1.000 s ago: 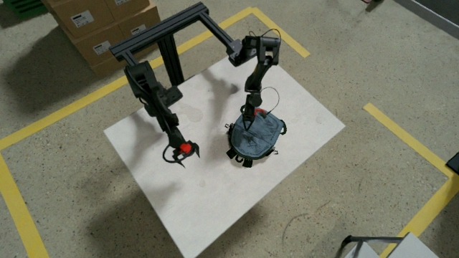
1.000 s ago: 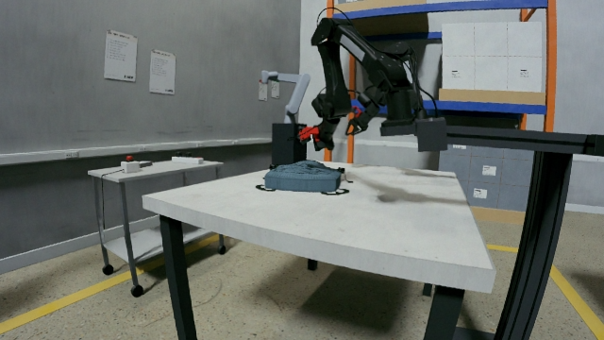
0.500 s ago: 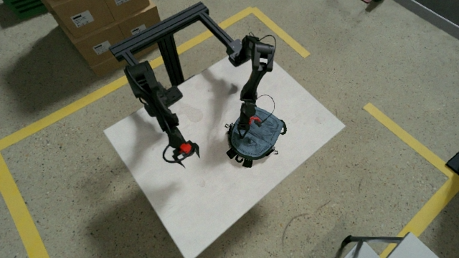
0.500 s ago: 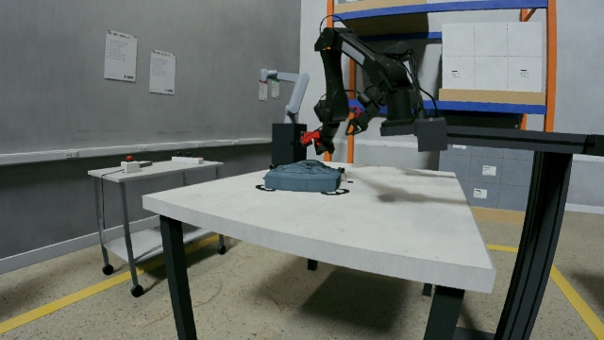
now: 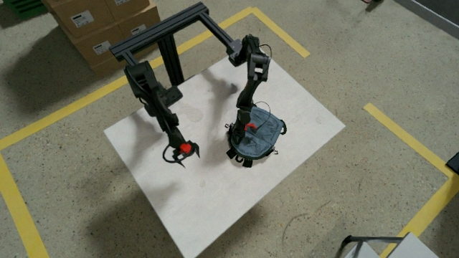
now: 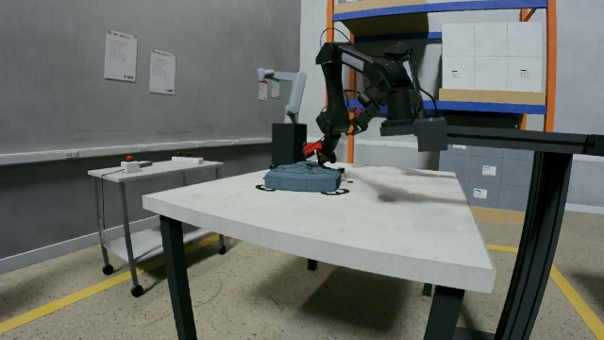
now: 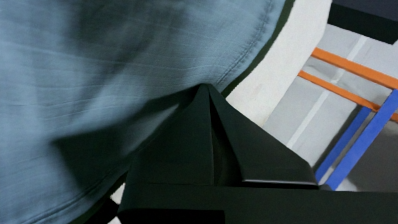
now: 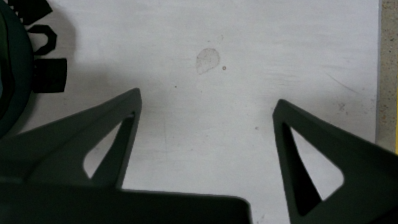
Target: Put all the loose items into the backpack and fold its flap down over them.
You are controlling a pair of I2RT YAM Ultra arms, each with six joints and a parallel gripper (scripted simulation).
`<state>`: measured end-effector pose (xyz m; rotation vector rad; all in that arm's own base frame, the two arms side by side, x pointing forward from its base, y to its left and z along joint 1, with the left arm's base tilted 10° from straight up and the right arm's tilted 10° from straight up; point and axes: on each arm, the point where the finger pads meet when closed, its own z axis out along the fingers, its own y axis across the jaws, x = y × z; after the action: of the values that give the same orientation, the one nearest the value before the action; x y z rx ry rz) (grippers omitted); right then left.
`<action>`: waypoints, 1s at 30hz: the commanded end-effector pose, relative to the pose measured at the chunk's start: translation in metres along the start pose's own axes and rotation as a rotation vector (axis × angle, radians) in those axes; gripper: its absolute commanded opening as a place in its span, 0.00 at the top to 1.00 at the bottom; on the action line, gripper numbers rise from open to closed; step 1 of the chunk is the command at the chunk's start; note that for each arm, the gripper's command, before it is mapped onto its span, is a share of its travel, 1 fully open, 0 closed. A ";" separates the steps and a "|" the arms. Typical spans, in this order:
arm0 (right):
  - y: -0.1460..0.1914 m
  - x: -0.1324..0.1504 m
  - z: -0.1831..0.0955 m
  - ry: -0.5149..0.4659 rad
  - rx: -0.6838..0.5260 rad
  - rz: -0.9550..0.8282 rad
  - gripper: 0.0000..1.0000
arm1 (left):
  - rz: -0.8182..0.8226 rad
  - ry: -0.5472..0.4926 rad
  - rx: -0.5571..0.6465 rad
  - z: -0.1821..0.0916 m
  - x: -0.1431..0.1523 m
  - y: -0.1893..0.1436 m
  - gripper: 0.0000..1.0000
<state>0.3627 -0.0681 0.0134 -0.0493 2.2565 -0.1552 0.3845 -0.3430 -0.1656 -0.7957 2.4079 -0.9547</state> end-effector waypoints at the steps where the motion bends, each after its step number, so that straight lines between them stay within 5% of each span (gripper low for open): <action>1: 0.004 -0.007 -0.003 -0.026 -0.006 -0.004 0.10 | 0.007 -0.009 0.060 -0.011 0.002 -0.028 1.00; 22: 0.004 -0.007 -0.003 -0.026 -0.006 -0.004 0.10 | 0.004 -0.009 0.059 -0.087 0.005 -0.021 1.00; 30: 0.004 -0.007 -0.003 -0.026 -0.006 -0.004 0.10 | 0.014 -0.003 0.060 -0.090 0.005 -0.019 1.00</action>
<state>0.3627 -0.0681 0.0134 -0.0493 2.2565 -0.1552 0.3403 -0.3074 -0.1062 -0.7935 2.3885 -0.9741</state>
